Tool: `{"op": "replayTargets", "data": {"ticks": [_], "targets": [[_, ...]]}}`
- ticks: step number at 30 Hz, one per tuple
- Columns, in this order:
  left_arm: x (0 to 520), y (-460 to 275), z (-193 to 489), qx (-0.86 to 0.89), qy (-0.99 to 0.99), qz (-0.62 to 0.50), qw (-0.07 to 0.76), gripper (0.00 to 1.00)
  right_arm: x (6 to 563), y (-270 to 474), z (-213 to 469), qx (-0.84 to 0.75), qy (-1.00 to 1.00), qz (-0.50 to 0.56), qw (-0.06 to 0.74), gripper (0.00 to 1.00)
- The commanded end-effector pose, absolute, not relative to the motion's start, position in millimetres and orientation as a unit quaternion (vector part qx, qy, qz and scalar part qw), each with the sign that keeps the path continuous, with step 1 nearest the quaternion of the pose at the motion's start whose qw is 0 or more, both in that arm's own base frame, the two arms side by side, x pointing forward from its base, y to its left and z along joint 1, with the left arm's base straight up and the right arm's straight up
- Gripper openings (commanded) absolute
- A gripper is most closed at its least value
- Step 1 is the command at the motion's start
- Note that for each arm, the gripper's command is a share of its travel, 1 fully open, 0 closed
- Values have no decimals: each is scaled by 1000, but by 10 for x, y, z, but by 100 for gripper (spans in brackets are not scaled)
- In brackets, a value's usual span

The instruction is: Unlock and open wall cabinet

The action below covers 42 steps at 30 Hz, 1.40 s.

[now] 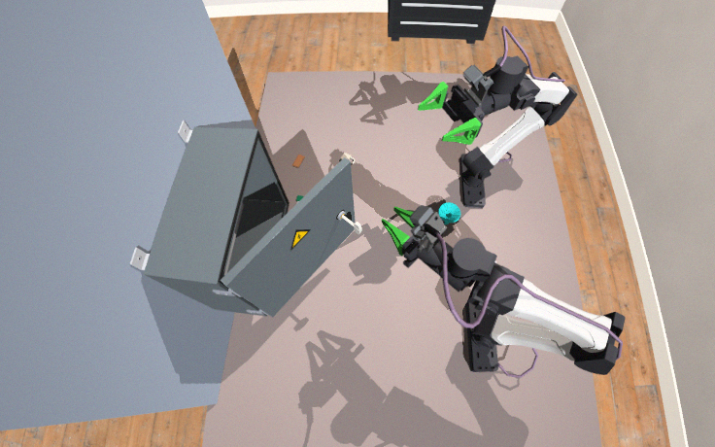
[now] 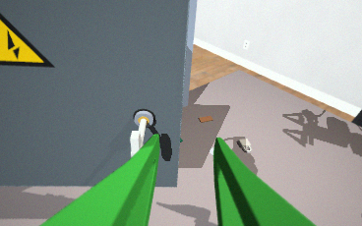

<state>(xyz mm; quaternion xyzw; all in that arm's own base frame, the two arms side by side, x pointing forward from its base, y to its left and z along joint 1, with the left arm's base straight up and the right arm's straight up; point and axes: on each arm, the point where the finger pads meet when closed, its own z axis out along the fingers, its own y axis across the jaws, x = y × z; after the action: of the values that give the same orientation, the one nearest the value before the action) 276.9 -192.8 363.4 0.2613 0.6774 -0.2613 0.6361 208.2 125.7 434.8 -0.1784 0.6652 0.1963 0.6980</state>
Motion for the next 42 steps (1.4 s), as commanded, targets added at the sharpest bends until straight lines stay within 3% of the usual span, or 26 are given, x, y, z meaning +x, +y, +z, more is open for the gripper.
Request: {"op": "replayTargets", "data": {"ticks": [1,24,28,42], "targets": [[2657,-2050,3859,269,710,-251,601,37,2034,1372,4555,-187,607,224,739,100],[1300,-2143,5447,362,664,-313,574,37,2006,1451,4472,-197,596,238,741,100],[1090,-2017,5596,378,655,-324,568,37,2012,1475,4480,-198,593,248,740,55],[711,-1567,5898,404,621,-361,567,37,2389,1776,4090,-264,566,297,722,51]]}}
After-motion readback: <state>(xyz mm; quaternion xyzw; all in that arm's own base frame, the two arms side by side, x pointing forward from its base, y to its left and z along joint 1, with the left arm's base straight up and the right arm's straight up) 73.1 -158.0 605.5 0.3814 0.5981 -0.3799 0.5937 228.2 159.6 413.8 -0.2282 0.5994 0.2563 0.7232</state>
